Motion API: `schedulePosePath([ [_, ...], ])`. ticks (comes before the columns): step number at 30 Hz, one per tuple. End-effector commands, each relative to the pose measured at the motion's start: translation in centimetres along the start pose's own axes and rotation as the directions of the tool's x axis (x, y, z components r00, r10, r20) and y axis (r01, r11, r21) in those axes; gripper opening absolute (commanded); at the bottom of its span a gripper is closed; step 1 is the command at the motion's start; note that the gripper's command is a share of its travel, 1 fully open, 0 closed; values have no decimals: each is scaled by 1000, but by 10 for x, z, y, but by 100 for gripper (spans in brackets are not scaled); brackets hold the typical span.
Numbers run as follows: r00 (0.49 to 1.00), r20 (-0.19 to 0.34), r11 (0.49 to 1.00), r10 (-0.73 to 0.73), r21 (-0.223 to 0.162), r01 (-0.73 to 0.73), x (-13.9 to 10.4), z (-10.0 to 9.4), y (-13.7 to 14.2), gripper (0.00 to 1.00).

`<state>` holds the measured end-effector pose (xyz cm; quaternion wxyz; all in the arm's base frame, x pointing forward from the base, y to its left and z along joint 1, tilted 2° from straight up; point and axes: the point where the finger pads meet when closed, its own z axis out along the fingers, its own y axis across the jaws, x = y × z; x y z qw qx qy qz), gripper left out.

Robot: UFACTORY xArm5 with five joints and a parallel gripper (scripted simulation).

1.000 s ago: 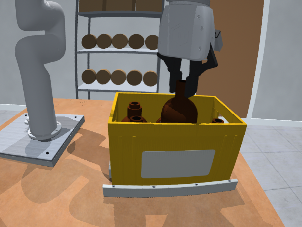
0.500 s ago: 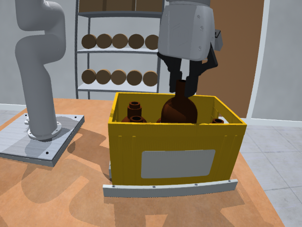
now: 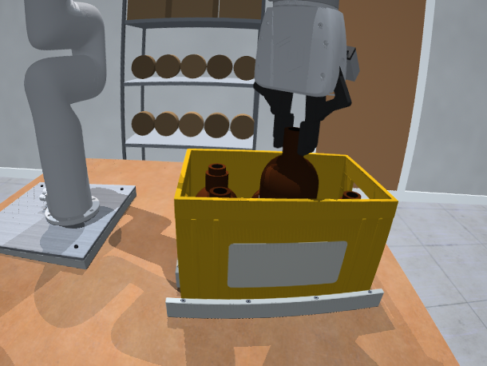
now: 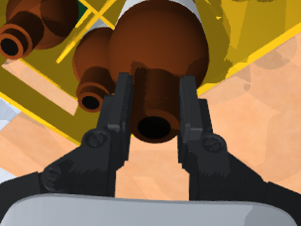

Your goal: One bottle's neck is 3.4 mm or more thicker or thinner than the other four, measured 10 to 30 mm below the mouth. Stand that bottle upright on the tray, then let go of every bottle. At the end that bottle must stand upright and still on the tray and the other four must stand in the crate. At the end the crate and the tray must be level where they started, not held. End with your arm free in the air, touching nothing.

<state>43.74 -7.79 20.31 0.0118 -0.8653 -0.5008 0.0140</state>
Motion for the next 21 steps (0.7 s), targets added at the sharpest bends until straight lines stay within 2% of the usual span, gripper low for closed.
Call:
schedulePosePath([
  [1, 1000, -2, 1000, 0, -4, 0, 1, -3, 1, 0],
  [21, 1000, -1, 1000, 0, -4, 0, 1, -21, 1, 0],
])
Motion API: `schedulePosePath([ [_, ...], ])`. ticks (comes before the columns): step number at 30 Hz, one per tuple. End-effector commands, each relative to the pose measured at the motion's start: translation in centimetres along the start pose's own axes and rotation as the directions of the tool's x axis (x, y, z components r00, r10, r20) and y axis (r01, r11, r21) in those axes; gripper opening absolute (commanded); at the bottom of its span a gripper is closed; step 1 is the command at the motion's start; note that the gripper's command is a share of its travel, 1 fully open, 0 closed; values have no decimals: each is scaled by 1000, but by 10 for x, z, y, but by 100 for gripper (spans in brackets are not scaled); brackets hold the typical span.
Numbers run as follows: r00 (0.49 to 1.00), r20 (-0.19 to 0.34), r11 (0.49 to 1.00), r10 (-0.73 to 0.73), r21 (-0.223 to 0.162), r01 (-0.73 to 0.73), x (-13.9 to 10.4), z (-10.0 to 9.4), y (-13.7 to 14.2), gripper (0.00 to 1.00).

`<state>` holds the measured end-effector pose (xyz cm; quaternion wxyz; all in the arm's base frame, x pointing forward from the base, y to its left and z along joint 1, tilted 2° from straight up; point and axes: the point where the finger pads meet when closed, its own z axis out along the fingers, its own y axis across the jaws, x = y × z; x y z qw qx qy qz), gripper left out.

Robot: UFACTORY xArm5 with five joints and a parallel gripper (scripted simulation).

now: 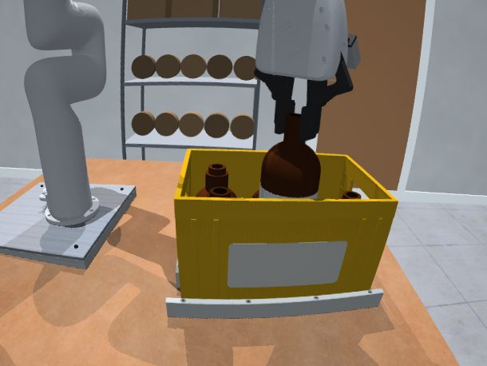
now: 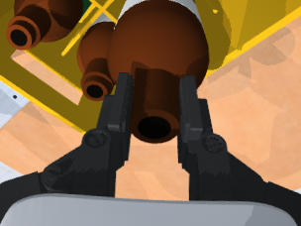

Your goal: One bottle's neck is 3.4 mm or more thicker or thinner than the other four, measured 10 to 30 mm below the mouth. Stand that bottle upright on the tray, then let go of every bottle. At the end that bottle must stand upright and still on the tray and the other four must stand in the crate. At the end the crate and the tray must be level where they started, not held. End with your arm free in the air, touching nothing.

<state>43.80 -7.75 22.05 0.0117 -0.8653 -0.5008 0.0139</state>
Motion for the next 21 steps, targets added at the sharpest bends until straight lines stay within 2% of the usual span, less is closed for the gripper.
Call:
schedulePosePath([
  [1, 1000, -1, 1000, 0, -4, 0, 0, -3, 1, 0],
  [21, 1000, -1, 1000, 0, -4, 0, 0, -20, 1, 0],
])
